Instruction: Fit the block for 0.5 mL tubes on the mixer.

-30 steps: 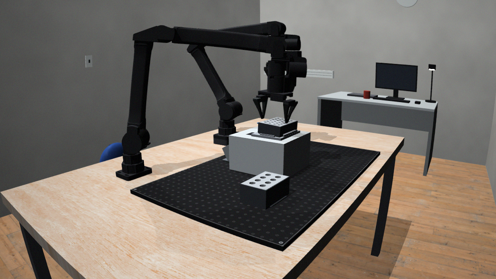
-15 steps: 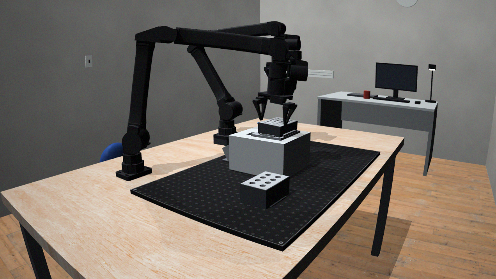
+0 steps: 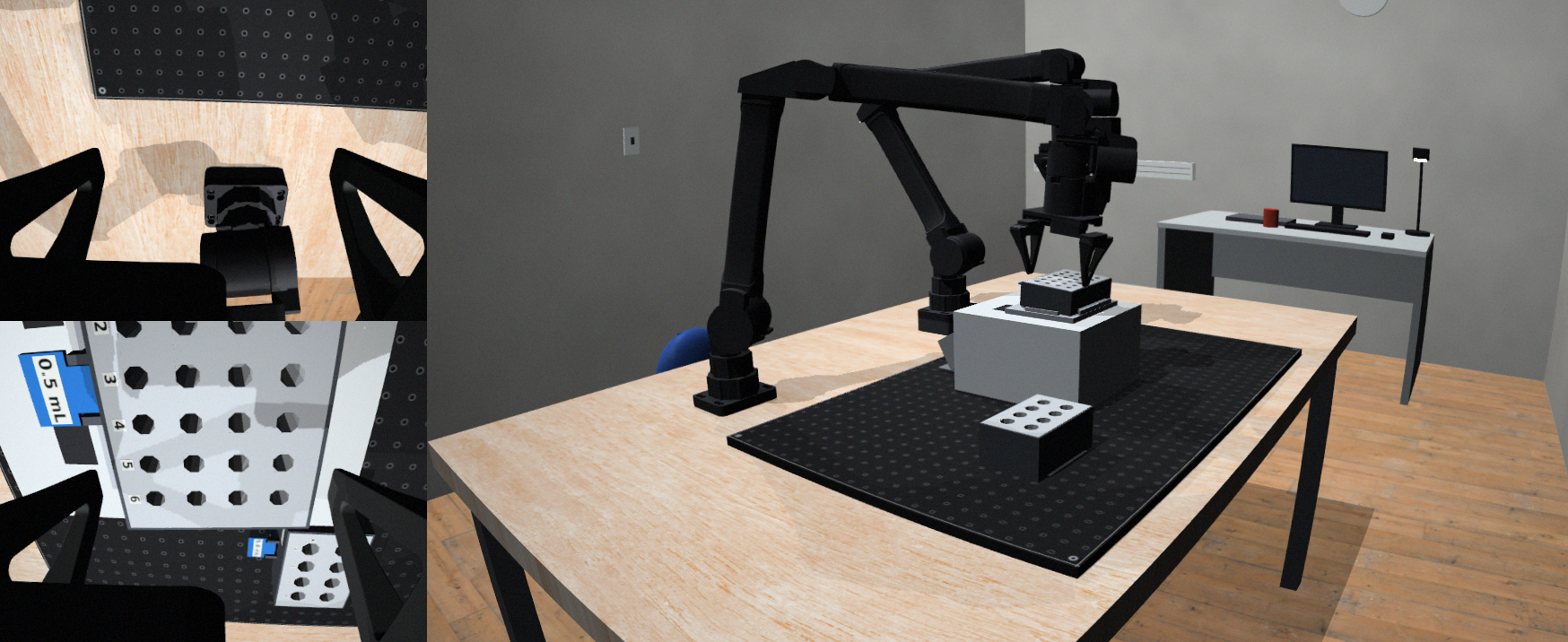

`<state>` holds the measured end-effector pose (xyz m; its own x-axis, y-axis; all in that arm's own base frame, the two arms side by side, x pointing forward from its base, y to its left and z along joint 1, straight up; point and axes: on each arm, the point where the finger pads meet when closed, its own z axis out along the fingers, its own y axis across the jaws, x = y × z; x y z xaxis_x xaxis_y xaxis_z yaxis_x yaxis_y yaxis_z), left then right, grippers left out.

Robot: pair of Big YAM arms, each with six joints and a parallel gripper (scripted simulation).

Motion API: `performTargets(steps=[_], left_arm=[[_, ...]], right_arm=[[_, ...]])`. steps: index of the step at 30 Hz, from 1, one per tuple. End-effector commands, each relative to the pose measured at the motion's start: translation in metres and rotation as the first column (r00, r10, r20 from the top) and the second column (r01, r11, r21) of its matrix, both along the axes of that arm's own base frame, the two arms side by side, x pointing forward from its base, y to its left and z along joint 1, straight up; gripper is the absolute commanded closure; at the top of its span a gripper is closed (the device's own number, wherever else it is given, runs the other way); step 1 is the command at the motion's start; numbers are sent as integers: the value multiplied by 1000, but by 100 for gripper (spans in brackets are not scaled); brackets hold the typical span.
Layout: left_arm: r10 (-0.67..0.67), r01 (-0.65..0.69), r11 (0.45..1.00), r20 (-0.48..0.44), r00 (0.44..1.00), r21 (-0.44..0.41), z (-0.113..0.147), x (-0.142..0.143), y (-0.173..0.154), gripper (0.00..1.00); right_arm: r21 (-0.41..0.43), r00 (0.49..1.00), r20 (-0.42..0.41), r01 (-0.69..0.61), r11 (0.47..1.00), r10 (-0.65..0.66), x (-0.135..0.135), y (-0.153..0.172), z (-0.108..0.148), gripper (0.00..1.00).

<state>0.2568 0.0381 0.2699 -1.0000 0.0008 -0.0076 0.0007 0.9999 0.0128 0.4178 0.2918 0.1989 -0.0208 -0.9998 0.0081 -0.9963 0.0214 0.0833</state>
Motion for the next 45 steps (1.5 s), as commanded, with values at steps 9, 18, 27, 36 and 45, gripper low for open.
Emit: performTargets(steps=[9,18,27,36,45], left_arm=[[19,-19,1000,-11,1000,0,-2,-2,3,0],[19,-19,1000,9,1000,3,6,2,4,0],[19,-19,1000,36,999,6,17,8,5,0],[19,-19,1000,44,999,7,20,10,5,0],[19,-19,1000,50,999,8,23,11,5,0]], right_arm=[[21,999,27,16,1000,-17,5,-1,7,0],[19,1000,25,9,1000,-9,2,1,4,0],[13,1000,16,7,1000,-7,2,2,-3,0],[1,1000,0,18,1000,-18,5,-2,-17,0],[7,1000,10,-4,1000,4,2,9,-9,0]])
